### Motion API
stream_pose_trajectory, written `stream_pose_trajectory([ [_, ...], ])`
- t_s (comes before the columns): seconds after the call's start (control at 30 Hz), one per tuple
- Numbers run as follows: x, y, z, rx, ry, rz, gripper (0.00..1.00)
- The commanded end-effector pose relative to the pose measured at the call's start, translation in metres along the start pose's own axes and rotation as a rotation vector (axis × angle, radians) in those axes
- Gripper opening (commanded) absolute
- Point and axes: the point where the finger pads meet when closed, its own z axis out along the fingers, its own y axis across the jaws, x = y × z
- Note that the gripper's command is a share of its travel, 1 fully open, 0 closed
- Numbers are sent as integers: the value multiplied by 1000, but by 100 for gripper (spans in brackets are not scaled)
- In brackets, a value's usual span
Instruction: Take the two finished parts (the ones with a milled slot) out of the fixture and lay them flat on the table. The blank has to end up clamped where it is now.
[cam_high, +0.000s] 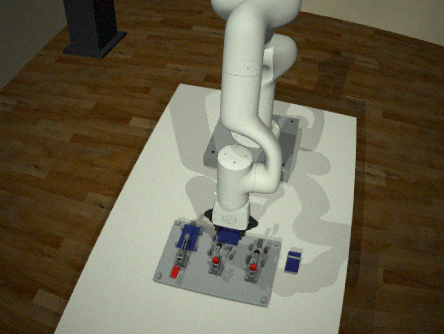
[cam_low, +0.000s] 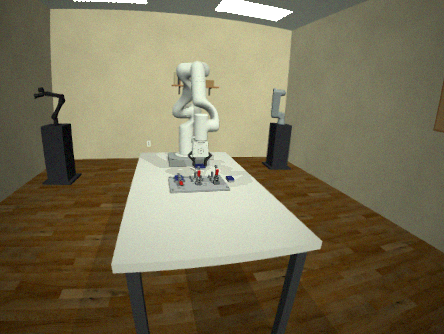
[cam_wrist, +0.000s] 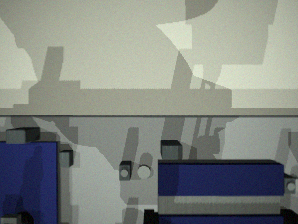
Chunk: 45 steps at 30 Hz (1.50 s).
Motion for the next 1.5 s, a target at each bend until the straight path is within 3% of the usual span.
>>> stream_pose_trajectory([
  [0.0,-1,11,-1,0,-2,0,0],
  [0.23,-1,27,-1,0,-2,0,0],
  [1.47,-1,174,-1,0,-2,0,0],
])
